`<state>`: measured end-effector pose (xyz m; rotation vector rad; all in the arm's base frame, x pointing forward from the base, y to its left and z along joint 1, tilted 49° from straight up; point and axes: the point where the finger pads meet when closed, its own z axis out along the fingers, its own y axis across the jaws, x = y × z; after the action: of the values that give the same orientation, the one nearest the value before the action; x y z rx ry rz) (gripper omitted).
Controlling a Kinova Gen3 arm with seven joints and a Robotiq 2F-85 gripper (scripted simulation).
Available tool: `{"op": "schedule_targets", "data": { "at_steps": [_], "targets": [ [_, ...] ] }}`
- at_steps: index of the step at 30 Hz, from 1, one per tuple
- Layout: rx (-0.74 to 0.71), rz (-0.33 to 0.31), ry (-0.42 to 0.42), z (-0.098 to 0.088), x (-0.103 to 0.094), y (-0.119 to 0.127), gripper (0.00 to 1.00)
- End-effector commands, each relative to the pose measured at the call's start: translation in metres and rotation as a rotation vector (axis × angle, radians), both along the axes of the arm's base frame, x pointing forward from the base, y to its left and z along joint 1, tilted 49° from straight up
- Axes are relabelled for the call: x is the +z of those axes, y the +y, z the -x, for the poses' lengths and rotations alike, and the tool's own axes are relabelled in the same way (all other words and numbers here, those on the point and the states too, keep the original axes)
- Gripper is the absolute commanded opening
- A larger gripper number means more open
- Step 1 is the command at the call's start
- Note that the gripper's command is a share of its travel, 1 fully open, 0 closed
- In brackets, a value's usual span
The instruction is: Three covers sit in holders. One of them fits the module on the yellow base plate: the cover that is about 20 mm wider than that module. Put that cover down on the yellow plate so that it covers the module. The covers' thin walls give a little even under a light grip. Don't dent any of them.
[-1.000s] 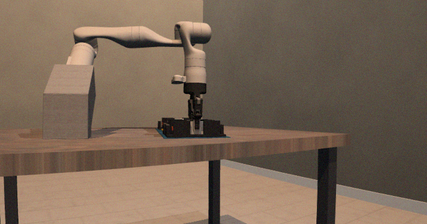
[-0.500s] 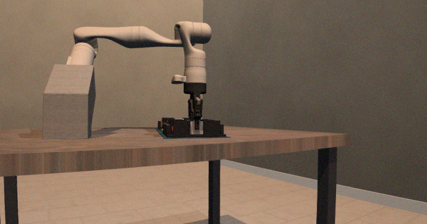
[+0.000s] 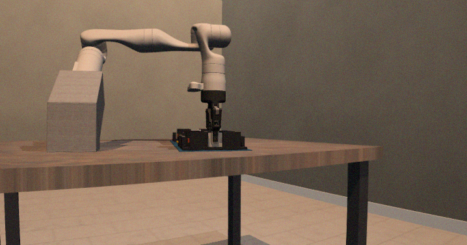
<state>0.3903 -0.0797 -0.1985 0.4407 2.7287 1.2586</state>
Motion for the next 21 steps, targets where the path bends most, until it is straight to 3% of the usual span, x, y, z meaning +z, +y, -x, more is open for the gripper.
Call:
{"op": "schedule_targets", "data": {
  "at_steps": [1,11,21],
  "targets": [
    [-0.001,0.001,-0.001,0.000,0.000,-0.001,0.00],
    [-0.001,0.001,-0.001,0.000,0.000,-0.001,0.00],
    [-0.001,0.001,-0.001,0.006,0.020,-0.023,0.00]
  ]
}}
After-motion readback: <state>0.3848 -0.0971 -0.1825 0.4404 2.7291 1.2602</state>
